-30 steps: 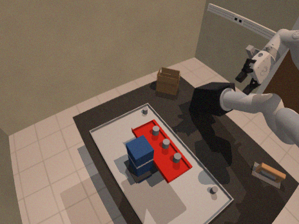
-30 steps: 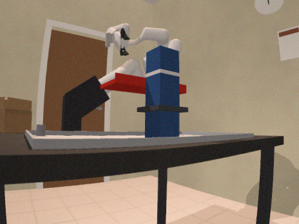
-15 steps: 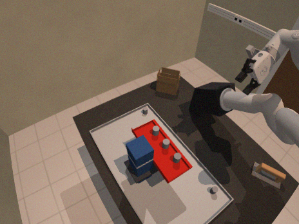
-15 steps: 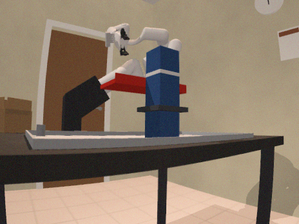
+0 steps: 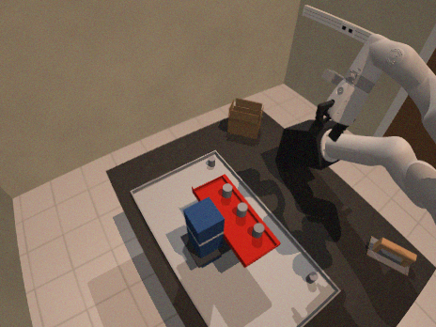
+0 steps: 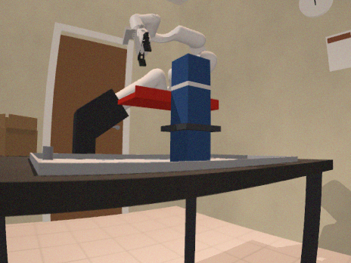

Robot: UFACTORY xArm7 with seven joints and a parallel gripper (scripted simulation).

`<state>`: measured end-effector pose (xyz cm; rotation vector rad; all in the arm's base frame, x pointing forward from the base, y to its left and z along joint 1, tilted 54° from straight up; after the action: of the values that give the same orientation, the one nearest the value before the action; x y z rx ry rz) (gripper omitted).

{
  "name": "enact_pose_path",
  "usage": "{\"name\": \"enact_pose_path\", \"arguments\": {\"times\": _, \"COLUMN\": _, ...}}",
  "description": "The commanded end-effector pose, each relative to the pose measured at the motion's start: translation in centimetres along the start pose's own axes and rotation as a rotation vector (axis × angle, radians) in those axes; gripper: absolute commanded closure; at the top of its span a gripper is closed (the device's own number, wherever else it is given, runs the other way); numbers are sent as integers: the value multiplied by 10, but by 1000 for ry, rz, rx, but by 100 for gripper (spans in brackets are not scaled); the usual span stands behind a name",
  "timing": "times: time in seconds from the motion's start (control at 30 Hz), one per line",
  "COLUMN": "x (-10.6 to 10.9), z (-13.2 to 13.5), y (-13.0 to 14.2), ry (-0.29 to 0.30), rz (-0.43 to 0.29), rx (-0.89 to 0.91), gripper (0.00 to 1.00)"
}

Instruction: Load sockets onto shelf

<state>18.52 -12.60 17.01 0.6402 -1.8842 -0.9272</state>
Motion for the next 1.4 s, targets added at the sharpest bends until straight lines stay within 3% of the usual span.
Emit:
{"name": "enact_pose_path", "arguments": {"times": 0.0, "x": -37, "z": -19, "y": -22, "ry": 148, "rz": -5, "rx": 46, "gripper": 0}}
{"name": "enact_pose_path", "arguments": {"times": 0.03, "x": -55, "z": -25, "y": -26, "ry": 207, "rz": -7, "rx": 73, "gripper": 0}}
{"name": "enact_pose_path", "arguments": {"times": 0.07, "x": -55, "z": -25, "y": -26, "ry": 207, "rz": -7, "rx": 73, "gripper": 0}}
{"name": "enact_pose_path", "arguments": {"times": 0.1, "x": -73, "z": -29, "y": -29, "ry": 260, "rz": -10, "rx": 99, "gripper": 0}}
{"name": "enact_pose_path", "arguments": {"times": 0.13, "x": -73, "z": -29, "y": -29, "ry": 260, "rz": -10, "rx": 99, "gripper": 0}}
{"name": "enact_pose_path", "arguments": {"times": 0.17, "x": -91, "z": -33, "y": -31, "ry": 307, "rz": -14, "rx": 125, "gripper": 0}}
{"name": "enact_pose_path", "arguments": {"times": 0.2, "x": -91, "z": -33, "y": -31, "ry": 307, "rz": -14, "rx": 125, "gripper": 0}}
{"name": "enact_pose_path", "arguments": {"times": 0.23, "x": -107, "z": -35, "y": -32, "ry": 347, "rz": -19, "rx": 147, "gripper": 0}}
{"name": "enact_pose_path", "arguments": {"times": 0.33, "x": -107, "z": -35, "y": -32, "ry": 347, "rz": -19, "rx": 147, "gripper": 0}}
{"name": "enact_pose_path", "arguments": {"times": 0.4, "x": -132, "z": -38, "y": -32, "ry": 405, "rz": -28, "rx": 183, "gripper": 0}}
{"name": "enact_pose_path", "arguments": {"times": 0.5, "x": -150, "z": -38, "y": -31, "ry": 443, "rz": -35, "rx": 207, "gripper": 0}}
{"name": "enact_pose_path", "arguments": {"times": 0.9, "x": -151, "z": -38, "y": -31, "ry": 446, "rz": -36, "rx": 209, "gripper": 0}}
{"name": "enact_pose_path", "arguments": {"times": 0.93, "x": -151, "z": -38, "y": -31, "ry": 446, "rz": -36, "rx": 209, "gripper": 39}}
{"name": "enact_pose_path", "arguments": {"times": 1.2, "x": -151, "z": -25, "y": -14, "ry": 480, "rz": 19, "rx": 87, "gripper": 39}}
{"name": "enact_pose_path", "arguments": {"times": 1.37, "x": -154, "z": -19, "y": 36, "ry": 483, "rz": 114, "rx": -12, "gripper": 39}}
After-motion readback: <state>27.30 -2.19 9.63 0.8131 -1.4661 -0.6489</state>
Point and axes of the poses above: the point where the finger pads meet when closed, its own x axis back along the fingers, its own z axis across the jaws, y = z × x, the point moved 1 cm from there along x, back along the fingers, and after that the axes turned 11 degrees about x, right-handed, at the moved point
